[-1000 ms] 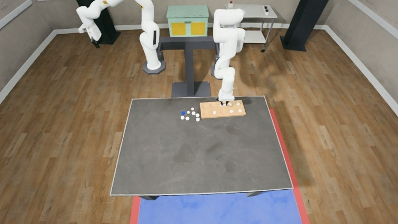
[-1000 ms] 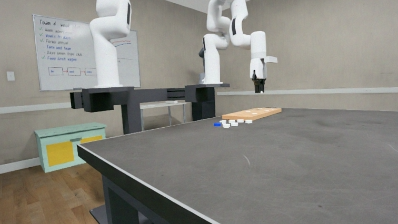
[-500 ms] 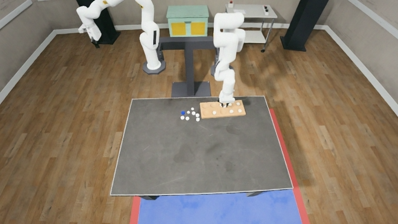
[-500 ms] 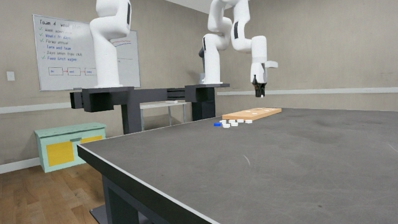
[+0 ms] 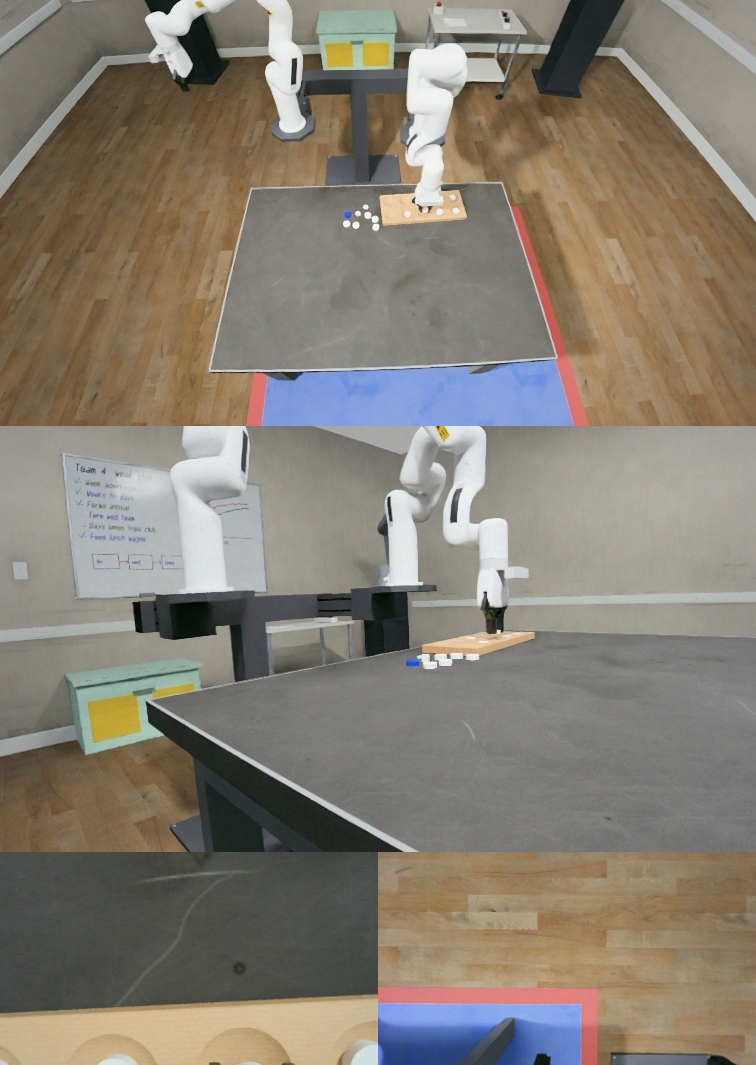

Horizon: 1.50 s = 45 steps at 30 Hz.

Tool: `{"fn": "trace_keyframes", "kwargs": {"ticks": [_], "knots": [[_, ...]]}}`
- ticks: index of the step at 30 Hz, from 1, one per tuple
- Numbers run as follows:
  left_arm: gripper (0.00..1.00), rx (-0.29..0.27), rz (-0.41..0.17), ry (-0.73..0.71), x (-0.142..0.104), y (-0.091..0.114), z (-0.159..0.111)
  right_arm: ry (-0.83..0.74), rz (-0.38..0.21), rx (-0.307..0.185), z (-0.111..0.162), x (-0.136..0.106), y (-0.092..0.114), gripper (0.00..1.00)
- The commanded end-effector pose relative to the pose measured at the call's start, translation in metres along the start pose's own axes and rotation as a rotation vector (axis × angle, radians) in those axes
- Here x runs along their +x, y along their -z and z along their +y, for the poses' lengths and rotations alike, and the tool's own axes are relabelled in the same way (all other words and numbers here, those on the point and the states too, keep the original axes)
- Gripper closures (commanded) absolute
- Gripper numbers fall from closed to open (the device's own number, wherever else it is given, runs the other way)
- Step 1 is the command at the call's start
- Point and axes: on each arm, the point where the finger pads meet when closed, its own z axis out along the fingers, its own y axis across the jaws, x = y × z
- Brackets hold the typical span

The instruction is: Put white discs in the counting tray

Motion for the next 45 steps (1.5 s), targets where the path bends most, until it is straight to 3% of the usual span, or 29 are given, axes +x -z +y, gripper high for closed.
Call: {"fn": "trace_keyframes", "kwargs": {"ticks": [1,22,23,38,41,45], "knots": [[1.0,-0.003,0.004,-0.001,0.002,-0.008,0.0,0.0,0.004,0.001,0.0,0.001,0.001,0.0],[1.0,-0.003,0.004,-0.001,0.002,-0.014,0.0,0.0,0.004,0.001,0.0,0.001,0.001,0.0],[0.52,-0.003,0.004,-0.001,0.002,-0.014,0.0,0.0,0.004,0.001,0.0,0.001,0.001,0.0],[0.52,-0.002,0.004,-0.001,0.002,-0.01,0.0,0.0,0.004,0.001,0.0,0.001,0.001,0.0],[0.52,0.0,0.005,-0.002,0.003,0.007,-0.001,0.0,0.004,0.001,0.0,0.001,0.001,0.0],[0.52,0.0,0.005,-0.002,0.003,0.045,-0.001,0.0,0.004,0.001,0.0,0.001,0.001,0.0]]}}
